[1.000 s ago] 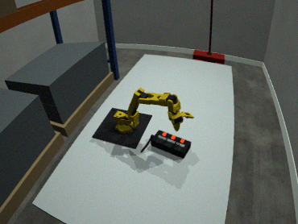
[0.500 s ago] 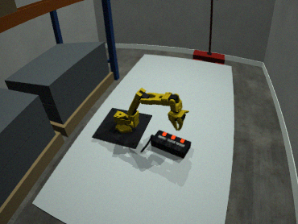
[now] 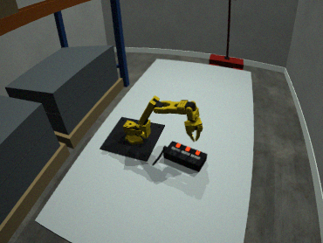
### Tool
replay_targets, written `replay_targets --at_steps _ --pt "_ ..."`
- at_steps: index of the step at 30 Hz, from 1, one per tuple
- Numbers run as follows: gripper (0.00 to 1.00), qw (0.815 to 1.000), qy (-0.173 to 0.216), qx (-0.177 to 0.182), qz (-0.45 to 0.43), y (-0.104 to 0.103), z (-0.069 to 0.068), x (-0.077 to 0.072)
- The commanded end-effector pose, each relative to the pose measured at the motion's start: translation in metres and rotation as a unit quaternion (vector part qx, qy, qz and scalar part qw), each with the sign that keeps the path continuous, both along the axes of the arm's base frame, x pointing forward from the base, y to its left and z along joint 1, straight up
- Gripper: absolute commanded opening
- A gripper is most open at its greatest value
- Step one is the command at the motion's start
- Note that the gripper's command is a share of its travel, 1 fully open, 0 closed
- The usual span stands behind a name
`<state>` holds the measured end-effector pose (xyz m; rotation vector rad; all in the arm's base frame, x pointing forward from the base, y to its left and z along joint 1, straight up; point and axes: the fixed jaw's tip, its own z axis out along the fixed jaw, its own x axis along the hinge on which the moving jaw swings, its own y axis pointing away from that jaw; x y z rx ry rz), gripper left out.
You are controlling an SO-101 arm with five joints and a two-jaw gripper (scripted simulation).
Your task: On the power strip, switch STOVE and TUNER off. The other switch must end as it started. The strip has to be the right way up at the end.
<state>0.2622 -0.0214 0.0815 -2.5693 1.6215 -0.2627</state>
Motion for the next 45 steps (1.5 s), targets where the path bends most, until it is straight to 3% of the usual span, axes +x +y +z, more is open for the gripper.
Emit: replay_targets --at_steps 1,7,17,19,34,36,45 --pt "0.0 0.997 0.0 -0.012 0.073 0.003 -0.001 0.004" --pt "0.0 0.983 0.0 -0.033 0.181 0.006 -0.002 0.008" --pt "0.0 0.922 -0.001 -0.071 0.38 0.012 -0.003 0.014" --pt "0.0 0.922 -0.001 -0.071 0.38 0.012 -0.003 0.014" --pt "0.0 0.778 -0.004 -0.119 0.617 0.022 -0.005 0.023" --pt "0.0 0.778 -0.004 -0.119 0.617 0.022 -0.005 0.023" --pt "0.0 0.68 -0.006 -0.141 0.719 0.029 -0.006 0.027"
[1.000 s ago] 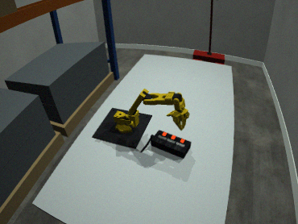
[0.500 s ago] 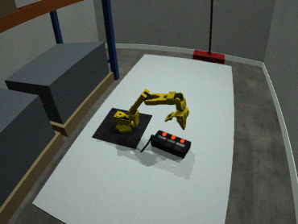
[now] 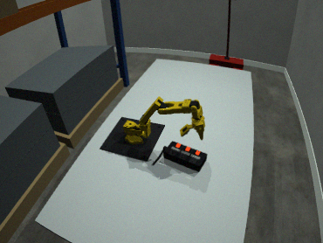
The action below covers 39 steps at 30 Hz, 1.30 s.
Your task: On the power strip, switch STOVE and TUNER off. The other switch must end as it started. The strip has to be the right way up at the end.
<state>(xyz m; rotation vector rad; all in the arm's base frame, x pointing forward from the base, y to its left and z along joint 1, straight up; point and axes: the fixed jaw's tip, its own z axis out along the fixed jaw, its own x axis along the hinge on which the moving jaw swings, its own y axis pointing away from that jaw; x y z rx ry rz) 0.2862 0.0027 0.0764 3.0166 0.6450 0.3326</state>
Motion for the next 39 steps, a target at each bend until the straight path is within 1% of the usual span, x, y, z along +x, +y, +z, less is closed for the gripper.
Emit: replay_targets --at_steps 1,6,9,23,25,39 --pt "0.0 0.998 0.001 -0.012 0.063 0.005 -0.001 0.003" --pt "0.0 0.991 -0.001 -0.026 0.13 0.008 -0.002 0.005" --pt "0.0 0.989 -0.001 -0.028 0.143 0.009 -0.002 0.005" --pt "0.0 0.957 -0.005 -0.058 0.285 0.017 -0.003 0.008" --pt "0.0 0.957 -0.005 -0.058 0.285 0.017 -0.003 0.008" --pt "0.0 0.926 -0.007 -0.076 0.37 0.022 -0.004 0.01"
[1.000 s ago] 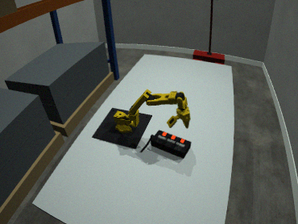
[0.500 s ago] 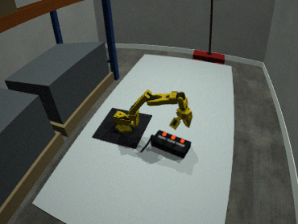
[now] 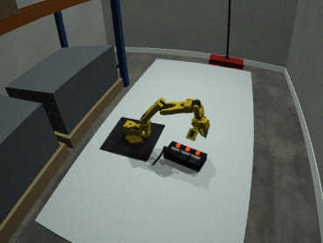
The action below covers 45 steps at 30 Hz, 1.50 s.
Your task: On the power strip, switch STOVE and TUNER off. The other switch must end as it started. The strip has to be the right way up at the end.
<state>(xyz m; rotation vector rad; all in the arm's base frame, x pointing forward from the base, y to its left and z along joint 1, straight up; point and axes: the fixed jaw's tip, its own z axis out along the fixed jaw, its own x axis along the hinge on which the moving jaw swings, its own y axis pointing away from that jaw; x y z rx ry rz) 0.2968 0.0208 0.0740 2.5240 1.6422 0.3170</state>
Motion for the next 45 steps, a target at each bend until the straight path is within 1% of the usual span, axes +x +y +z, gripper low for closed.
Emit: replay_targets --at_steps 1,18,45 --pt "0.0 1.0 0.007 -0.005 0.026 0.0038 -0.0018 -0.0006" --pt "0.0 0.998 0.006 -0.014 0.066 0.0061 -0.0022 0.0" --pt "0.0 0.997 0.007 -0.015 0.075 0.0081 -0.0035 0.0"
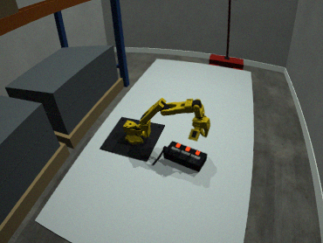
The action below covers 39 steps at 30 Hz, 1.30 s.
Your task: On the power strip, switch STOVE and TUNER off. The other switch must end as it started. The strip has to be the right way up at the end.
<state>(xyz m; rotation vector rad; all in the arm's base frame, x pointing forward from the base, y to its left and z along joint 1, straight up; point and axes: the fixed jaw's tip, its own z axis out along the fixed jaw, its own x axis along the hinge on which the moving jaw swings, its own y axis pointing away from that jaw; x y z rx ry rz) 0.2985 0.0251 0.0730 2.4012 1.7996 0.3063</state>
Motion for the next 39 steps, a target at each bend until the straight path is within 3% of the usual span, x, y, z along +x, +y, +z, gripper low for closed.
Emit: replay_targets --at_steps 1,15,33,39 --pt "0.0 1.0 0.009 -0.001 0.011 0.004 -0.003 -0.002" --pt "0.0 1.0 0.01 -0.002 0.006 0.001 -0.004 -0.002" --pt "0.0 0.996 0.026 -0.001 -0.086 -0.053 -0.011 -0.01" --pt "0.0 0.995 0.029 0.0 -0.099 -0.061 -0.012 -0.012"
